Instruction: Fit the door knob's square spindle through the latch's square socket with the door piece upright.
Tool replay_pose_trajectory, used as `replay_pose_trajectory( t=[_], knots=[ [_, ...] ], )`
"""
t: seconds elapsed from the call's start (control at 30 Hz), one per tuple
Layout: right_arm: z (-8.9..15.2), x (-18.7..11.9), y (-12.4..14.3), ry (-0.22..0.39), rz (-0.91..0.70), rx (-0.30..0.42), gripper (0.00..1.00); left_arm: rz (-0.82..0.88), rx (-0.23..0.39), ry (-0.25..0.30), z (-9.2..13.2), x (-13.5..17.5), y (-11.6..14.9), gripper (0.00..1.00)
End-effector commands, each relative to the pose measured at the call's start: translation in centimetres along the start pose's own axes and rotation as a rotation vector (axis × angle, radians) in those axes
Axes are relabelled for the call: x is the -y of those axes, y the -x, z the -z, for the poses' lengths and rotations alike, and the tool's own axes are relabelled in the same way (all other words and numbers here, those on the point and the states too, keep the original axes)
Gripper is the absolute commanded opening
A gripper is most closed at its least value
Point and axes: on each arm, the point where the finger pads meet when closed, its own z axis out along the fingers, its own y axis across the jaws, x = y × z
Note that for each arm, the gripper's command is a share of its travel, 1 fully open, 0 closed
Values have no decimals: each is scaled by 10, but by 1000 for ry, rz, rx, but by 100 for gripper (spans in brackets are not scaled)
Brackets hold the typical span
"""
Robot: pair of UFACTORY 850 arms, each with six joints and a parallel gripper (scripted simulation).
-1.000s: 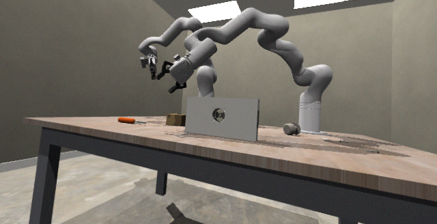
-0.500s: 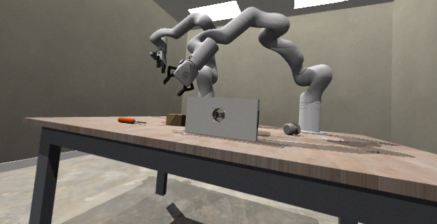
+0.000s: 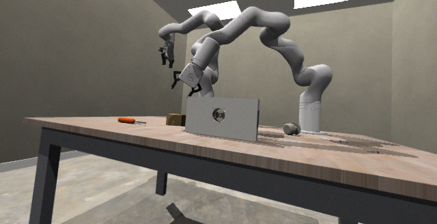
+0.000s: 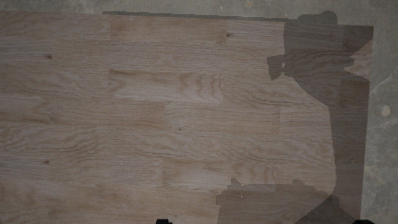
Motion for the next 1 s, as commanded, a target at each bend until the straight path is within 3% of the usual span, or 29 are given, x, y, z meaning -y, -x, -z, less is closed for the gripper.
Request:
replay_pose_trajectory(
  t=[0.0,0.17,0.23,0.27,0.63,0.97],
  knots=[
    [7,-8,1,24,-31,-25,100,-119,4,91,7,-24,-9,100],
    [8,-9,1,26,-35,-28,100,-255,1,190,15,-53,-14,100],
    [8,-9,1,26,-35,-28,100,-255,1,190,15,-53,-14,100],
    [8,-9,1,26,-35,-28,100,-330,0,247,21,-70,-15,100],
    [8,-9,1,26,-35,-28,100,-635,8,491,54,-135,-5,100],
    [8,-9,1,26,-35,-28,100,-657,10,510,57,-140,-4,100]
  ],
)
